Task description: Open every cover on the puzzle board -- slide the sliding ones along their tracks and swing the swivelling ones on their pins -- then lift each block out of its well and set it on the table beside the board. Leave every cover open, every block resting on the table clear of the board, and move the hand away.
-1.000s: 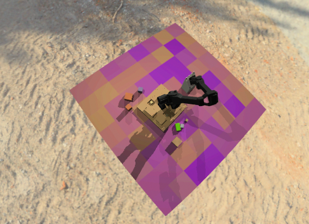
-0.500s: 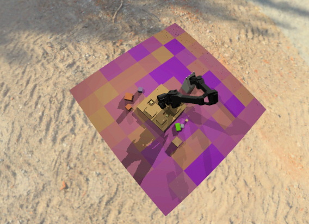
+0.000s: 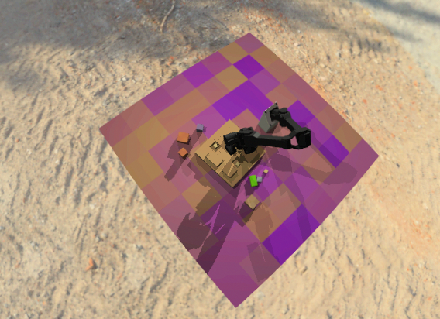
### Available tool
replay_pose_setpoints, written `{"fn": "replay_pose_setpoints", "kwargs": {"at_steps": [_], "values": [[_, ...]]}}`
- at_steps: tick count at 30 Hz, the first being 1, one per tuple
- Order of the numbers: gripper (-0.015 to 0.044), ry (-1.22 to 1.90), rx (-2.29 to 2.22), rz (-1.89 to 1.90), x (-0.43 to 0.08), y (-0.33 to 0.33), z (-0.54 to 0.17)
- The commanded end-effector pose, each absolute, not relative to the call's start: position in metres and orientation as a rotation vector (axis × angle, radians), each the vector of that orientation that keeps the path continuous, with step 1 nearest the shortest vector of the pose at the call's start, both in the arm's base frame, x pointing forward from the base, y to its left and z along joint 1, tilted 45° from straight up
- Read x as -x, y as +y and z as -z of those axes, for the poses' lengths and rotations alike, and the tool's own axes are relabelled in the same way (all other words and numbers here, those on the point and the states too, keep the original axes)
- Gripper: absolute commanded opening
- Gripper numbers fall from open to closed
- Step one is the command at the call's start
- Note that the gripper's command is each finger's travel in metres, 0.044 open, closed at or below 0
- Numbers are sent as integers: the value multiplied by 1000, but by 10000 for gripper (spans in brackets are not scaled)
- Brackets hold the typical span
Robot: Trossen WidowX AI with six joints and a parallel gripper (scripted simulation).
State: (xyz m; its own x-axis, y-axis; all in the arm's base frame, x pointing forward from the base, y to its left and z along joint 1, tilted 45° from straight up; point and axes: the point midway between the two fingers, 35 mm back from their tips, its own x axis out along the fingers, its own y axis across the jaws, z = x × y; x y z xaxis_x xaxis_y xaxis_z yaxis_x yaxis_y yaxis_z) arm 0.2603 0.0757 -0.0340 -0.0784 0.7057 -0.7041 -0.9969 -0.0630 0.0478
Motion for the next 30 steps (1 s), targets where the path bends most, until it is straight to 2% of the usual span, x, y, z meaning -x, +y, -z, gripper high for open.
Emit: {"fn": "replay_pose_setpoints", "kwargs": {"at_steps": [1,30], "values": [[0,634,605,-1561,-260,75,34],[0,634,604,-1561,-259,83,41]]}}
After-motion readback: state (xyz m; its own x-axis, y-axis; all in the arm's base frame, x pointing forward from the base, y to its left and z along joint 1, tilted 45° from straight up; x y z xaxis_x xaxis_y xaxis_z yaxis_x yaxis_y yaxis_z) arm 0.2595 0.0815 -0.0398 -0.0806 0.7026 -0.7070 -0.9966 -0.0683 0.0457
